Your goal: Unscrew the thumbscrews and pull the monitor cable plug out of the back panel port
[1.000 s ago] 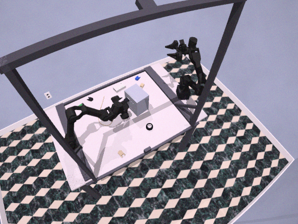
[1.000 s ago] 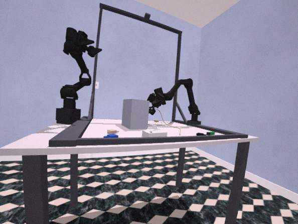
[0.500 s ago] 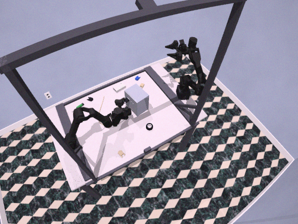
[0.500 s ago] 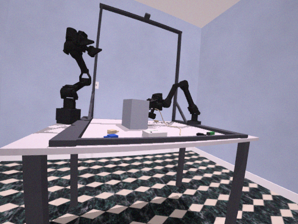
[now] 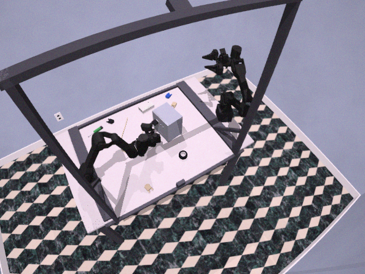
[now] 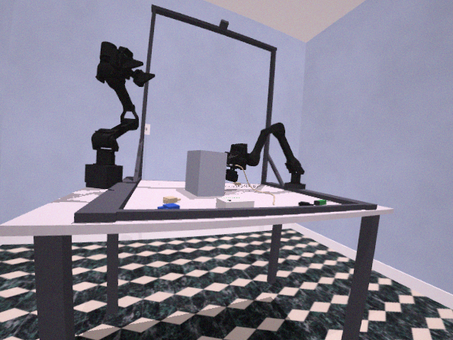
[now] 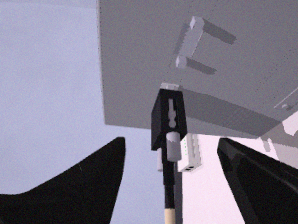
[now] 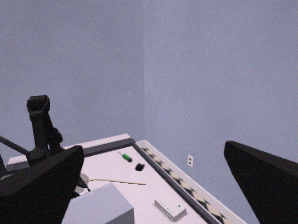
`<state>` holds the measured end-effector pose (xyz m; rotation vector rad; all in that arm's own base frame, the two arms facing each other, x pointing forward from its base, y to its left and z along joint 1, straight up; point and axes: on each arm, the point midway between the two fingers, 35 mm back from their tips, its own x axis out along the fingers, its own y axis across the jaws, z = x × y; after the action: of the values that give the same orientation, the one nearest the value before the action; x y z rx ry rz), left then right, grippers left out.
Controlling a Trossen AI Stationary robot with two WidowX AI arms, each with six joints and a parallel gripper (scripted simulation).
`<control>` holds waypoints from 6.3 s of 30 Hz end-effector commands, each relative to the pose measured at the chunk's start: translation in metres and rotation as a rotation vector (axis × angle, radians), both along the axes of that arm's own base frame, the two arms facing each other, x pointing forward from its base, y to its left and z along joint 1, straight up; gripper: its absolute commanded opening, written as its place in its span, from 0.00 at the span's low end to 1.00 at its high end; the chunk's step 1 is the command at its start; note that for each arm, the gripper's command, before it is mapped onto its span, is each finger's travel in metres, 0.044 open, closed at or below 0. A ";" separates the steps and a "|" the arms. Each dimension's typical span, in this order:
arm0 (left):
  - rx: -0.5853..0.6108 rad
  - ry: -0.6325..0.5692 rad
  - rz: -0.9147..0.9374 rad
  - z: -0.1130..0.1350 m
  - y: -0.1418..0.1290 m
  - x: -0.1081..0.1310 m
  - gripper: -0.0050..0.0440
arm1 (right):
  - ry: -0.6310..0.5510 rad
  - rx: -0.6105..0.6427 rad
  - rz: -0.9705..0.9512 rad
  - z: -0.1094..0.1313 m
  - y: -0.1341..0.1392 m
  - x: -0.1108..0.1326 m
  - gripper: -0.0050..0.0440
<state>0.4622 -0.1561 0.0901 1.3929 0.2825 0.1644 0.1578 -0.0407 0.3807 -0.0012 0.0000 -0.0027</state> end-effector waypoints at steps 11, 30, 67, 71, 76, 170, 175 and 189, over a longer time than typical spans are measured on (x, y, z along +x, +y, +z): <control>-0.005 -0.018 0.001 0.009 -0.001 0.001 0.10 | -0.001 -0.004 0.003 0.003 0.001 0.000 1.00; -0.110 0.016 0.001 0.012 0.000 0.001 0.10 | -0.001 -0.004 0.003 0.003 0.001 0.000 1.00; -0.469 0.134 -0.005 0.019 0.003 0.002 0.10 | -0.001 -0.004 0.003 0.003 0.001 0.000 1.00; -0.502 0.145 -0.005 0.020 0.004 0.002 0.10 | -0.001 -0.004 0.003 0.003 0.001 0.000 1.00; -0.559 0.163 -0.007 0.021 0.005 0.003 0.10 | -0.001 -0.004 0.003 0.003 0.001 0.000 1.00; -0.105 0.014 0.001 0.012 0.000 0.001 0.10 | -0.001 -0.004 0.003 0.003 0.001 0.000 1.00; -0.171 0.036 -0.001 0.013 0.000 0.001 0.10 | -0.001 -0.004 0.003 0.003 0.001 0.000 1.00; -0.304 0.080 -0.002 0.016 0.002 0.001 0.10 | -0.001 -0.004 0.003 0.003 0.001 0.000 1.00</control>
<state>0.4623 -0.1545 0.0947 1.1475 0.3640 0.0615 0.1578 -0.0407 0.3807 -0.0012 0.0000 -0.0027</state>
